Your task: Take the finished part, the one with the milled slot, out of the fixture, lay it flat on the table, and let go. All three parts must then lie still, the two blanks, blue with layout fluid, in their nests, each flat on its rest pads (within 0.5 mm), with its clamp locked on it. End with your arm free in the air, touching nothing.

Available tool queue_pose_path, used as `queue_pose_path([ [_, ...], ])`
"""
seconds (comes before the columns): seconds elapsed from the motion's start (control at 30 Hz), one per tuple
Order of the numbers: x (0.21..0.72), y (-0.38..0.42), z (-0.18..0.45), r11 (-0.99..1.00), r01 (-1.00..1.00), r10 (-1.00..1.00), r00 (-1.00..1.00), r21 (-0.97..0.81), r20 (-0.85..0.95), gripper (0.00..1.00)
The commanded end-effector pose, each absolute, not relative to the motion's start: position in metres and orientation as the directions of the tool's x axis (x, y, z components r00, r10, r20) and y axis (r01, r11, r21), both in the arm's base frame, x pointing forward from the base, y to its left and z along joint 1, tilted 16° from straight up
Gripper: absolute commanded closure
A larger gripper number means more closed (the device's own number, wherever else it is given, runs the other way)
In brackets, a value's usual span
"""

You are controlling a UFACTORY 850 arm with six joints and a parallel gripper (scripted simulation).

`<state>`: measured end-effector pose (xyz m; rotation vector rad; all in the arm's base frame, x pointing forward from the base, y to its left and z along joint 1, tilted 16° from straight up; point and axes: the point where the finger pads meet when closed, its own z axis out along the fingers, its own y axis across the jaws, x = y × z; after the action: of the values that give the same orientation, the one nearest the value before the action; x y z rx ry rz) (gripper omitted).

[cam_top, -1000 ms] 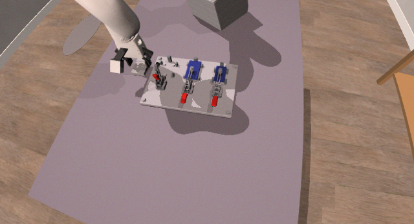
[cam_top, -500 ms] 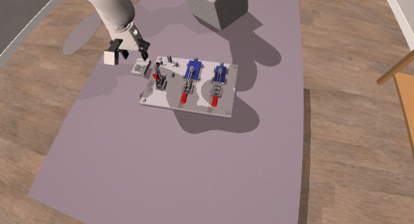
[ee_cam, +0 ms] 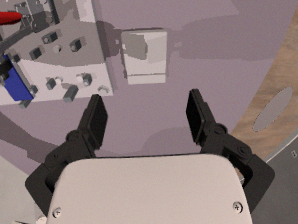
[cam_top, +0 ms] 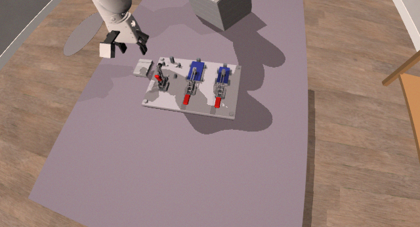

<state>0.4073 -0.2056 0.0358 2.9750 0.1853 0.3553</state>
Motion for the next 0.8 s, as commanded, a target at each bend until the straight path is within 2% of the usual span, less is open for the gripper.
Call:
queue_pose_path([
  [0.0, 0.4068, -0.2053, 0.0402, -0.983, 0.105, 0.138, 0.964, 0.153, 0.226, 0.05],
  [0.77, 0.4060, -0.2049, 0.0435, -0.983, 0.105, 0.138, 0.964, 0.153, 0.226, 0.05],
])
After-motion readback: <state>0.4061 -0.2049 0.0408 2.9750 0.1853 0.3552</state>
